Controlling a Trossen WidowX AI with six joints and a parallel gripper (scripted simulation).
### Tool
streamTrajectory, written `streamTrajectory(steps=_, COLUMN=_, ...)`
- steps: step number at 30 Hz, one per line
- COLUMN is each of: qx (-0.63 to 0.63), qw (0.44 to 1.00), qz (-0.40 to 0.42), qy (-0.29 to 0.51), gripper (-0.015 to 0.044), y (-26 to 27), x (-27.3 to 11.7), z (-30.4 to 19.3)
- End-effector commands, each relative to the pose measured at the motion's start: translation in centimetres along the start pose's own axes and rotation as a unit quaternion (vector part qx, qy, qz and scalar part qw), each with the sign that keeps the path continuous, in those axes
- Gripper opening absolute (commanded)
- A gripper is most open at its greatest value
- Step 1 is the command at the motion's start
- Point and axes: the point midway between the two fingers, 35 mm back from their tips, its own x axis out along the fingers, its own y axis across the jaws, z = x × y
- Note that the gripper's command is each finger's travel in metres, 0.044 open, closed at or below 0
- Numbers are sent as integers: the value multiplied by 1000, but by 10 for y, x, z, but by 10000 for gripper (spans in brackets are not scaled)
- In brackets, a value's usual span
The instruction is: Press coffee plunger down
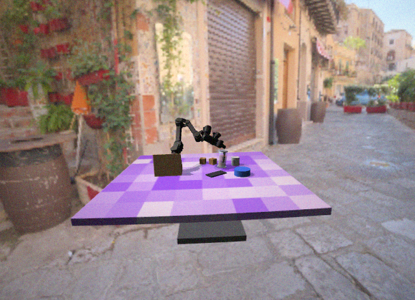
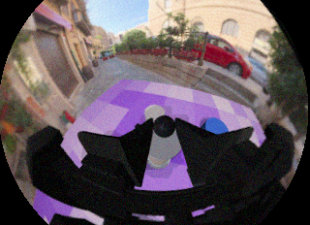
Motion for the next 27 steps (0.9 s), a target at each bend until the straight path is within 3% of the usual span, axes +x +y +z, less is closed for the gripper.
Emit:
streamTrajectory(steps=1, qx=5, qw=1000, qz=3, qy=9, gripper=121, y=0, x=2, z=-4)
streamTrajectory(steps=15, qx=1, qw=1000, qz=0, qy=0, gripper=121, y=0, x=0, z=0)
streamTrajectory(steps=27, qx=1, qw=1000, qz=0, qy=0, gripper=436, y=0, x=0, z=0)
